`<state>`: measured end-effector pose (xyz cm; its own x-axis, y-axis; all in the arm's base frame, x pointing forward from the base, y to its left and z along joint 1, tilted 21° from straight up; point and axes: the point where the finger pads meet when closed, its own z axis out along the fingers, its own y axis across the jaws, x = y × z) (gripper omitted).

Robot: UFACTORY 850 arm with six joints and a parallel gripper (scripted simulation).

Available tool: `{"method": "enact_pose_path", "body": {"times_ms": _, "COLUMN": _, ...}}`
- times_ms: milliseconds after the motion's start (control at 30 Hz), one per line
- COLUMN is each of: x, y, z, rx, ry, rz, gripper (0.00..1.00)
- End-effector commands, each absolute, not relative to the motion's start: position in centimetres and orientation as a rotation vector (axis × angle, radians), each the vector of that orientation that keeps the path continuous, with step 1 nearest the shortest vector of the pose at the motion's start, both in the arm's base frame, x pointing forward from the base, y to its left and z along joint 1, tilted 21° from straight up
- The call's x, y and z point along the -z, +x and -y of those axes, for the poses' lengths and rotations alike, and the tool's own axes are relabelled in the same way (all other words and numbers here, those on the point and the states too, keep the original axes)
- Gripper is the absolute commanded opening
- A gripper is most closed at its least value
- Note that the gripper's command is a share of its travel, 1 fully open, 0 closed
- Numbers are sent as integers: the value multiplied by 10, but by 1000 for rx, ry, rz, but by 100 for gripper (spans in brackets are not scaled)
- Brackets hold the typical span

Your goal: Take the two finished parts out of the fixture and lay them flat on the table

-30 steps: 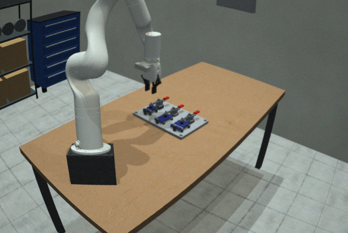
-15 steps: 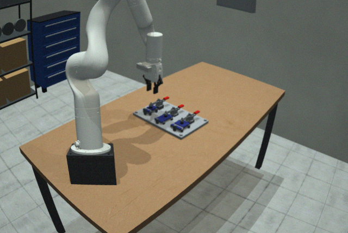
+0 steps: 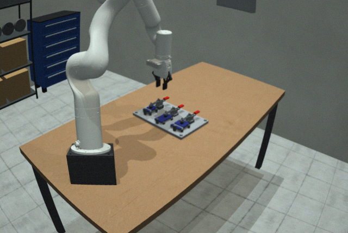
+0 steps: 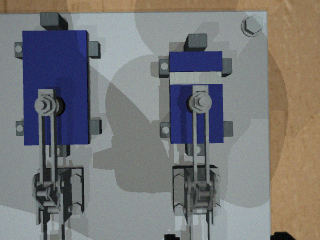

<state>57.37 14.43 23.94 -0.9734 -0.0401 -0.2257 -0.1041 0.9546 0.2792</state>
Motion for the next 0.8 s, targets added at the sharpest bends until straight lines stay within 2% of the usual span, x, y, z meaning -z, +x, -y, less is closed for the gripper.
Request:
{"method": "enact_pose_path", "body": {"times_ms": 0, "x": -246, "y": 602, "z": -146, "rx": -426, "ry": -108, "rz": -2893, "gripper": 48}}
{"method": "enact_pose_path", "body": {"times_ms": 767, "x": -238, "y": 620, "z": -150, "rx": -426, "ry": -108, "rz": -2893, "gripper": 48}}
